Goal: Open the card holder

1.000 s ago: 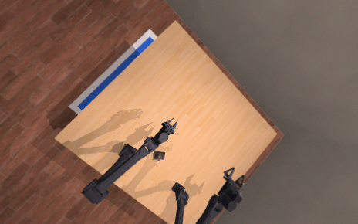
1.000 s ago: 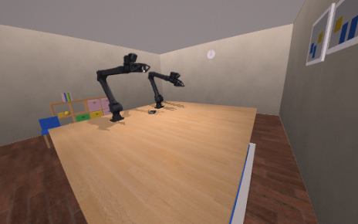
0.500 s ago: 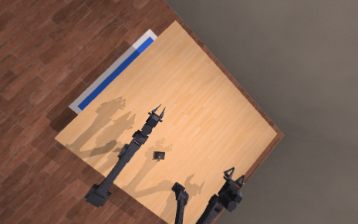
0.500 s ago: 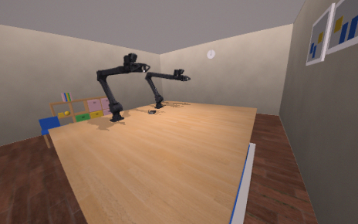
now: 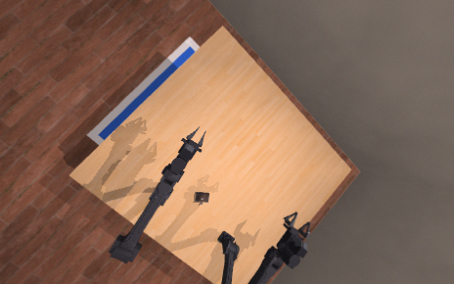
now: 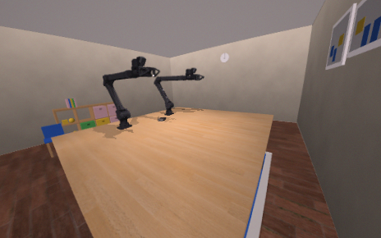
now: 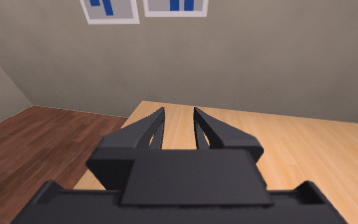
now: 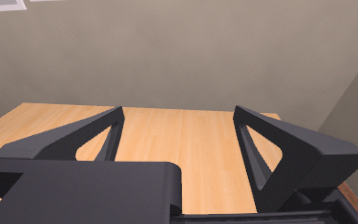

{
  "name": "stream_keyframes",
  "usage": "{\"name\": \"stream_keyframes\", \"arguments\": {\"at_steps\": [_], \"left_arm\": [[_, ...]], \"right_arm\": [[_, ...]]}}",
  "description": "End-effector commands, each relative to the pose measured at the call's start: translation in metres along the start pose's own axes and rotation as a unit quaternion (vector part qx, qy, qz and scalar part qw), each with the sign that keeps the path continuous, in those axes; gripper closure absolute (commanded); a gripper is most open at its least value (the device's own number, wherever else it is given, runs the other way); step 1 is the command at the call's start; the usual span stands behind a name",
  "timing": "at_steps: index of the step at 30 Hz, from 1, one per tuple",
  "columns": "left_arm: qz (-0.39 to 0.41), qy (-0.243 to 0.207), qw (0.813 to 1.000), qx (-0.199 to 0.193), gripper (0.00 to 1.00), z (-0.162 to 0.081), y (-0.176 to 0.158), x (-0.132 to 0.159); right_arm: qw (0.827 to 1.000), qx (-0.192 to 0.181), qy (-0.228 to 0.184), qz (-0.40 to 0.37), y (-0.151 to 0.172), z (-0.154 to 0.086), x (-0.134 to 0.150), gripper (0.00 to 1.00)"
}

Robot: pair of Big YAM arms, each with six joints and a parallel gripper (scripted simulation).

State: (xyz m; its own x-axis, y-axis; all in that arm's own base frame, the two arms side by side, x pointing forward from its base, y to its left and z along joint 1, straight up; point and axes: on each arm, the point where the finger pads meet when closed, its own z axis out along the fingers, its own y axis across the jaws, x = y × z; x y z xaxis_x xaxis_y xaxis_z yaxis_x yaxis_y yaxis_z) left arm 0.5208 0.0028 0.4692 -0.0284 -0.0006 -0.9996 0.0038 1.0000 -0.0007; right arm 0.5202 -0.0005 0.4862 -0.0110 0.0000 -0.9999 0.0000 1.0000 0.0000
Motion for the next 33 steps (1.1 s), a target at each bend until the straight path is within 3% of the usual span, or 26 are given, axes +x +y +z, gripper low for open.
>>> {"name": "stream_keyframes", "arguments": {"at_steps": [1,7,8,11,16,17,19,24,25,26,28,31,32,33], "left_arm": [[-0.005,-0.054,0.999,0.003,0.66,-0.001,-0.005,-0.084],[-0.002,-0.059,0.998,0.003,0.66,-0.004,-0.007,-0.094],[-0.001,-0.042,0.999,0.002,0.66,-0.005,-0.008,-0.064],[0.001,-0.019,1.0,-0.002,0.66,-0.002,-0.004,-0.027],[0.002,-0.025,1.0,-0.001,0.66,-0.006,-0.004,-0.03],[0.002,-0.038,0.999,-0.001,0.66,-0.008,-0.004,-0.047],[0.003,-0.02,1.0,-0.001,0.66,-0.005,-0.005,-0.024],[0.004,-0.03,1.0,-0.001,0.66,-0.004,-0.005,-0.036],[0.005,-0.021,1.0,0.0,0.66,-0.006,-0.006,-0.022],[0.005,-0.03,1.0,0.0,0.66,-0.006,-0.006,-0.034],[0.005,-0.015,1.0,0.0,0.66,-0.002,-0.006,-0.016],[0.005,-0.02,1.0,0.0,0.66,-0.002,-0.007,-0.026],[0.002,-0.031,1.0,-0.001,0.66,-0.004,-0.005,-0.042],[0.005,-0.017,1.0,0.001,0.66,-0.004,-0.007,-0.024]], "right_arm": [[1.0,0.0,-0.022,0.0,0.0,-0.001,-0.025,0.0],[1.0,0.0,-0.022,0.0,0.0,-0.001,-0.025,0.0],[1.0,0.0,-0.022,0.0,0.0,-0.001,-0.025,0.0],[1.0,0.0,-0.022,0.0,0.0,-0.001,-0.025,0.0],[1.0,0.0,-0.022,0.0,0.0,-0.001,-0.025,0.0],[1.0,0.0,-0.022,0.0,0.0,-0.001,-0.025,0.0],[1.0,0.0,-0.022,0.0,0.0,-0.001,-0.025,0.0],[1.0,0.0,-0.022,0.0,0.0,-0.001,-0.025,0.0],[1.0,0.0,-0.022,0.0,0.0,-0.001,-0.025,0.0],[1.0,0.0,-0.022,0.0,0.0,-0.001,-0.025,0.0],[1.0,0.0,-0.022,0.0,0.0,-0.001,-0.025,0.0],[1.0,0.0,-0.022,0.0,0.0,-0.001,-0.025,0.0],[1.0,0.0,-0.022,0.0,0.0,-0.002,-0.025,0.0],[1.0,0.0,-0.022,0.0,0.0,-0.001,-0.025,0.64]]}}
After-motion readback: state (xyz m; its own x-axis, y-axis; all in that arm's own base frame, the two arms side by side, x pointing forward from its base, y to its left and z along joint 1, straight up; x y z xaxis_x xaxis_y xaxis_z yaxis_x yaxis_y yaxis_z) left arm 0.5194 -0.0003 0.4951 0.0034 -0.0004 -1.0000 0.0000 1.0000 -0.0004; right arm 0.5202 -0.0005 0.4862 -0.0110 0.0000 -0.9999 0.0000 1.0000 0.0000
